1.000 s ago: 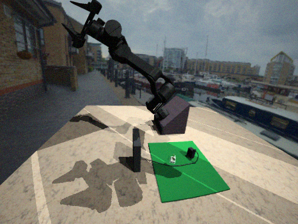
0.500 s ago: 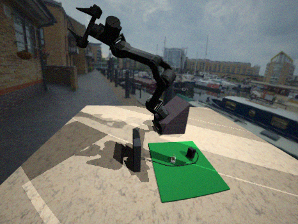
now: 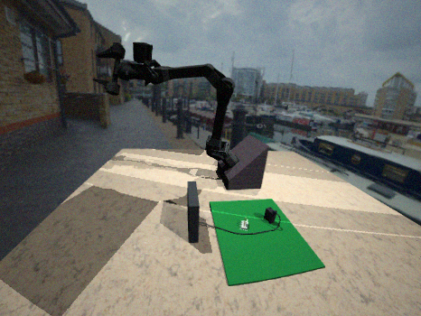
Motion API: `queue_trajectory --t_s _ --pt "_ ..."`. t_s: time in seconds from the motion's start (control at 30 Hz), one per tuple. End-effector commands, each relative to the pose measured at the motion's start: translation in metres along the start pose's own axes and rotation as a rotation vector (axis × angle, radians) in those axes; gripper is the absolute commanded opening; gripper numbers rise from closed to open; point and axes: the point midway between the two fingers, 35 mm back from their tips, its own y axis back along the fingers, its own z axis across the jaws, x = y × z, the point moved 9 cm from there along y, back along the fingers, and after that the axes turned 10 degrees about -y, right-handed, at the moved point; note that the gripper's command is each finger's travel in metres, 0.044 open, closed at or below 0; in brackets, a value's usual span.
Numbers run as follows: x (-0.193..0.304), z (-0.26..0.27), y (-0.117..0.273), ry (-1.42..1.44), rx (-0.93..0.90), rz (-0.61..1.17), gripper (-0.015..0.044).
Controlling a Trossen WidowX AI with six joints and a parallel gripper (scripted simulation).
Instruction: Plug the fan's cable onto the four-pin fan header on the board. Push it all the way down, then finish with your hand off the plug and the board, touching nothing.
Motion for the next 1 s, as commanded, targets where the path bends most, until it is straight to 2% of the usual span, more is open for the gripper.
queue_trajectory --t_s 0.0,0.23,0.5,0.73,0.97 --pt "-0.015 -0.036 -0.021 -0.049 0.163 -0.008 0.0440" --pt "-0.011 -0.103 -0.039 -0.087 0.435 0.054 0.0440" --pt "0.028 -0.182 -0.037 -0.069 0.754 0.229 0.0440" --pt "0.087 -0.240 -0.009 -0.001 1.007 0.474 0.0440" --pt "0.152 -0.276 0.043 0.107 1.197 0.786 0.0440"
